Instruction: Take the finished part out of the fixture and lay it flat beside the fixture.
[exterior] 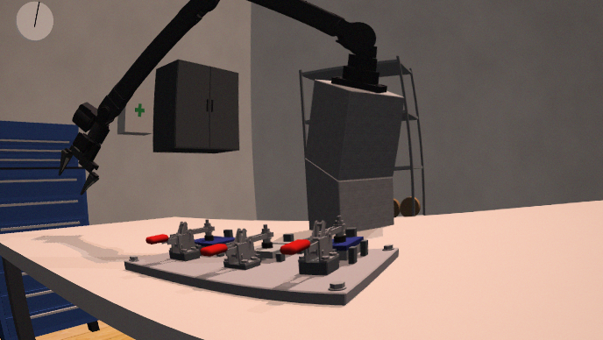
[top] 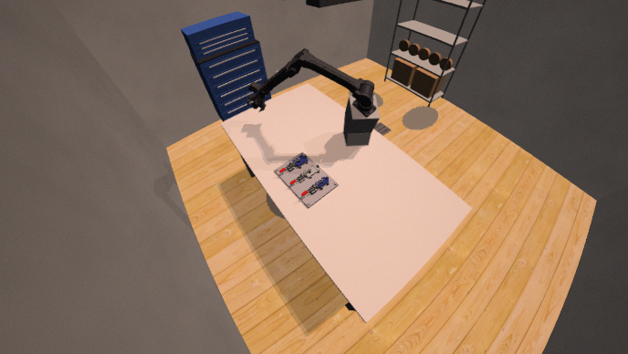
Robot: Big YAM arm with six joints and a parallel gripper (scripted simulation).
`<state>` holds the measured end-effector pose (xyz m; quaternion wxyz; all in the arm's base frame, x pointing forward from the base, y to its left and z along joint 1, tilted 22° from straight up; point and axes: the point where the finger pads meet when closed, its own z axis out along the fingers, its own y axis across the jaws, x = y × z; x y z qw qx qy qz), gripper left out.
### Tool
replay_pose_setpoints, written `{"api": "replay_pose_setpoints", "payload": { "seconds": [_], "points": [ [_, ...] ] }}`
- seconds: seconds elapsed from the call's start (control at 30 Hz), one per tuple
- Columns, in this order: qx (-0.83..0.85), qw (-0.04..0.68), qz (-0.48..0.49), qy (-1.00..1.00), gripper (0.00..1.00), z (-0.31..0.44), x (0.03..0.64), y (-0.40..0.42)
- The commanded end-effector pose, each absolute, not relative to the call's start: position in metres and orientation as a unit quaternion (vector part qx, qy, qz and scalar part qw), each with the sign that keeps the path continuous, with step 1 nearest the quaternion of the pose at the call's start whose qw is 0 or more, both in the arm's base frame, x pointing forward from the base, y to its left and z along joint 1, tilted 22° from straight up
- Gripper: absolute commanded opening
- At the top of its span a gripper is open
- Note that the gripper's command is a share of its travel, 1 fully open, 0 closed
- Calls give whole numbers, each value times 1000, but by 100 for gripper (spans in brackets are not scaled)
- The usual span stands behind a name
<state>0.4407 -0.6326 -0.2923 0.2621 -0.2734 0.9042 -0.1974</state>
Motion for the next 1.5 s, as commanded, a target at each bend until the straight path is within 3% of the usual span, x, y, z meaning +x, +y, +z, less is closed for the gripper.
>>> {"api": "replay_pose_setpoints", "payload": {
  "seconds": [0.0, 0.27, 0.5, 0.77, 0.83, 1.03, 1.27, 1.47],
  "points": [
    [-271, 298, -211, 891, 100, -223, 480, -614],
    [-281, 345, -154, 882, 100, -189, 509, -523],
    [-291, 395, -67, 869, 100, -139, 520, -384],
    [-299, 436, 59, 847, 100, -86, 479, -207],
    [-299, 436, 59, 847, 100, -86, 479, -207],
    [-301, 446, 143, 831, 100, -57, 424, -103],
    [-302, 446, 191, 821, 100, -42, 383, -49],
    [-299, 451, 188, 820, 100, -38, 384, -53]
  ]
}}
